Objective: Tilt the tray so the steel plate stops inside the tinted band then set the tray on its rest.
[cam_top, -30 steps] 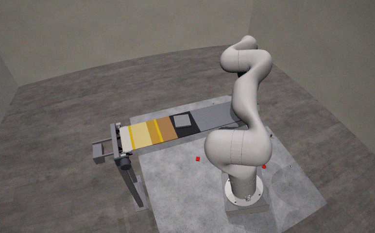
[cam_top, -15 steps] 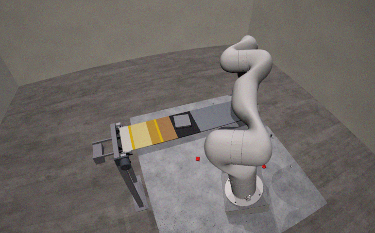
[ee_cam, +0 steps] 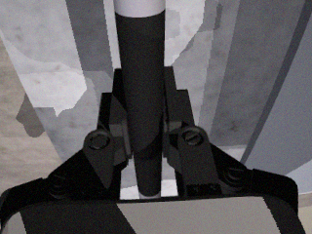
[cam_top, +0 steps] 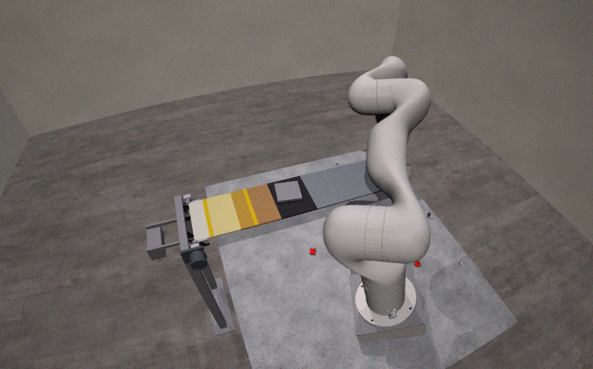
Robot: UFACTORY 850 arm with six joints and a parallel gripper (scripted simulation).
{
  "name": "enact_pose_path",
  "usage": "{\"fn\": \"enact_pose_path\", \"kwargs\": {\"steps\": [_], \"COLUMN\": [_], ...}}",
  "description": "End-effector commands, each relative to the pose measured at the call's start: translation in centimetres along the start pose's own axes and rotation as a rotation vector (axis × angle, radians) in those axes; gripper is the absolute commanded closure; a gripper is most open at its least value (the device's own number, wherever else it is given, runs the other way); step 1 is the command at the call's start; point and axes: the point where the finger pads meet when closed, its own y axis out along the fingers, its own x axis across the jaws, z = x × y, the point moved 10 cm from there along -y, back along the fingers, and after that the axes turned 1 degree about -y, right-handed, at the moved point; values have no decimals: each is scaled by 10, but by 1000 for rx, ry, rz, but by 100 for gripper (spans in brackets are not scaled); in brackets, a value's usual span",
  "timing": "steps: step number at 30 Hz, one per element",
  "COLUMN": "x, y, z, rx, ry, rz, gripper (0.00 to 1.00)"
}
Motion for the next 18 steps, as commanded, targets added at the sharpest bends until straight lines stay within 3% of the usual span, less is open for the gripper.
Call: {"fn": "enact_pose_path", "kwargs": {"steps": [1,4,18], "x": [-1,-1,3], "y": [-1,-1,-74], "z": [-1,-1,-1], "rx": [-2,-2,-2], "ry": [0,0,0], "rz": [2,2,2], "gripper": [100,100,100]}}
